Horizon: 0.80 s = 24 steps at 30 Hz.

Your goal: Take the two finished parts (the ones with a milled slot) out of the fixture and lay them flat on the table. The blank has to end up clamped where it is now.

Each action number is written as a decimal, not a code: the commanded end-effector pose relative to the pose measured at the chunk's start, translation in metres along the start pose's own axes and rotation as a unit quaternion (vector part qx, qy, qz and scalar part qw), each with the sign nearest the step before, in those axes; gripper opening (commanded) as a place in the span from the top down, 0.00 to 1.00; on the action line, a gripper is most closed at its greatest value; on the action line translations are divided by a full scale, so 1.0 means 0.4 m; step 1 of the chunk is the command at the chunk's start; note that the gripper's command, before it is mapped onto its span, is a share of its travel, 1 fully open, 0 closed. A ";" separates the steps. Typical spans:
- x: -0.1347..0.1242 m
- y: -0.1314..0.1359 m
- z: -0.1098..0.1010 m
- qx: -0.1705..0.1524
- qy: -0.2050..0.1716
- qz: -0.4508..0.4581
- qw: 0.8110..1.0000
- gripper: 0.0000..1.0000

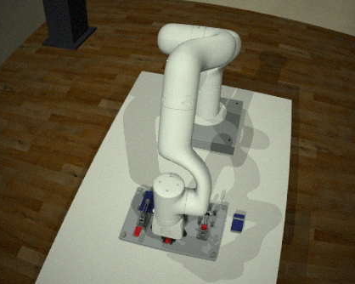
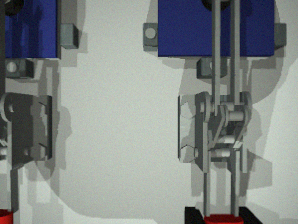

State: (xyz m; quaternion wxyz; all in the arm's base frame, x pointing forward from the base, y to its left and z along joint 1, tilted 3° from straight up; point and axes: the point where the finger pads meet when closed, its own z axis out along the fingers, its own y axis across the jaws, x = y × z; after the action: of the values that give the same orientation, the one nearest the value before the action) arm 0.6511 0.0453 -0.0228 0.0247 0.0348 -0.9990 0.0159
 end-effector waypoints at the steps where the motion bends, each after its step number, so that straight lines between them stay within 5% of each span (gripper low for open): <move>1: -0.003 0.000 -0.003 0.000 -0.001 0.000 1.000 1.00; 24: -0.001 0.000 -0.008 0.000 -0.001 0.000 1.000 1.00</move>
State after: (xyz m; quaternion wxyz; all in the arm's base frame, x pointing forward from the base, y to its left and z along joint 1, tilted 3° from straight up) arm 0.6508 0.0453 -0.0218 0.0242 0.0348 -0.9990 0.0158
